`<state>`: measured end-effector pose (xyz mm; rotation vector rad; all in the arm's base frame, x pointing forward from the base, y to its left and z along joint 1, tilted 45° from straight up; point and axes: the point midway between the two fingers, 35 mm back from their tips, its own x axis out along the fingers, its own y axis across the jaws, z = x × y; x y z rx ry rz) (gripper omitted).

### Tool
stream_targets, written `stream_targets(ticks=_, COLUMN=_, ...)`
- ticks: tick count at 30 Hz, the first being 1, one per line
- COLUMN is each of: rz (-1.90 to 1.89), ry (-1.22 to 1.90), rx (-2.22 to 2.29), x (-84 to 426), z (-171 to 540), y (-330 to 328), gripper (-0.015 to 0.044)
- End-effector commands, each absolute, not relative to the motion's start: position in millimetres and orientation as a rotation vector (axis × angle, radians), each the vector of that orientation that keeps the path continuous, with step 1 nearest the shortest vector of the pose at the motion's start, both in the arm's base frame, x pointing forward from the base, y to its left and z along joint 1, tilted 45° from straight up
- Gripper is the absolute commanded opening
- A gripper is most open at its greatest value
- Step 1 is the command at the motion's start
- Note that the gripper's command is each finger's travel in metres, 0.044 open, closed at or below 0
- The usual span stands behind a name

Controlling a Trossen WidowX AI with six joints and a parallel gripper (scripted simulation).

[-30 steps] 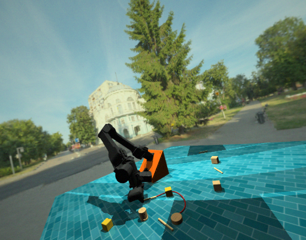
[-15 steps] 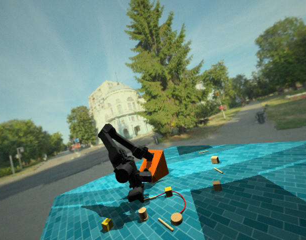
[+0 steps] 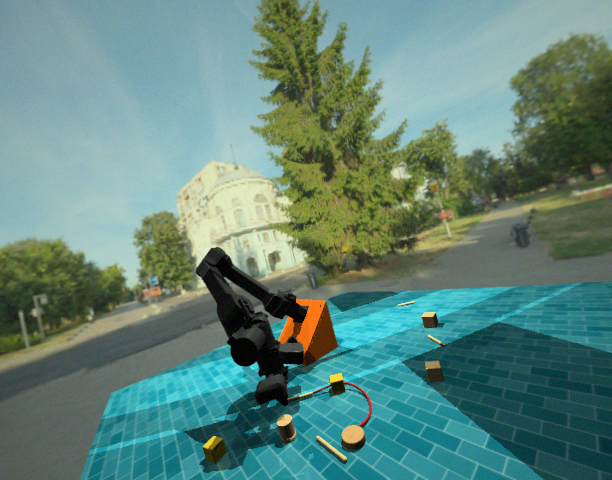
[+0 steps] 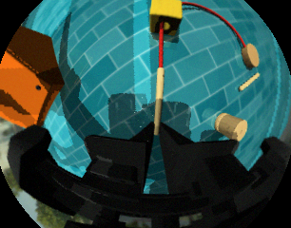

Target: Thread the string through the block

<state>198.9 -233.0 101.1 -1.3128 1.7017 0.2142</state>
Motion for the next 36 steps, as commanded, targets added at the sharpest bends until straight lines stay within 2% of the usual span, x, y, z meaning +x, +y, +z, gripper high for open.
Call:
stream_targets(ticks=1, rz=0.2, ry=1.705, rx=-1.309, x=198, z=102, y=-236, gripper=0.0)
stream_targets(ticks=9, rz=0.2, ry=1.705, rx=-1.309, x=198, z=102, y=-236, gripper=0.0)
stream_targets(ticks=17, rz=0.215, ry=1.7, rx=-1.311, x=201, z=108, y=-226, gripper=0.021)
stream_targets(ticks=22, rz=0.211, ry=1.695, rx=-1.313, x=203, z=155, y=-178, gripper=0.021)
stream_targets(ticks=28, rz=0.21, ry=1.695, rx=-1.313, x=203, z=157, y=-176, gripper=0.021)
stream_targets(ticks=36, rz=0.215, ry=1.688, rx=-1.313, x=206, z=160, y=-173, gripper=0.042)
